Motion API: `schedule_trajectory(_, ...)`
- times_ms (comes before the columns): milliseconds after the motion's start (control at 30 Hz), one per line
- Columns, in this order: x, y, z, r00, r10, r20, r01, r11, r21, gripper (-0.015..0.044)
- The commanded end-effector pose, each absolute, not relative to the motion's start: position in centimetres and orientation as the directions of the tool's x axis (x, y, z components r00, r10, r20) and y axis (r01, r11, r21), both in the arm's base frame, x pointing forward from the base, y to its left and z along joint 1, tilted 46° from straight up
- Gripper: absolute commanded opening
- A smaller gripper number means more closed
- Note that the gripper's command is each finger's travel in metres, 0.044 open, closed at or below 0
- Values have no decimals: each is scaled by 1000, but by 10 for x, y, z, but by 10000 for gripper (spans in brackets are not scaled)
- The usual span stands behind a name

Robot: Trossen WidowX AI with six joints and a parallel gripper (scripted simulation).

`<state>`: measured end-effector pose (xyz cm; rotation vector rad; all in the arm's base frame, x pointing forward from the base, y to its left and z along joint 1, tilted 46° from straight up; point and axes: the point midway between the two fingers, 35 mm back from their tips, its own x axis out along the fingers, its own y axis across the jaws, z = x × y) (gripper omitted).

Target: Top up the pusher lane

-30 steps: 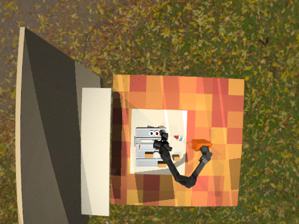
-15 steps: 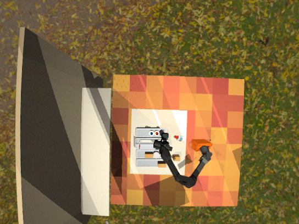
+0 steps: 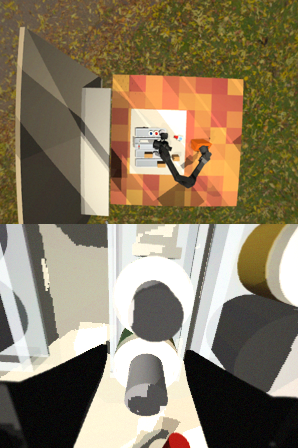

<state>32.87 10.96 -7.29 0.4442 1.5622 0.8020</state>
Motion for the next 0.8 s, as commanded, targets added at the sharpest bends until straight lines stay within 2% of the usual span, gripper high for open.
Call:
schedule_trajectory(0,329,109,-72,-165,692,-702,-173,681,712,300)
schedule_trajectory(367,331,95,-59,-165,692,-703,-173,681,711,300)
schedule_trajectory(767,297,85,-60,-166,691,-704,-172,682,710,300)
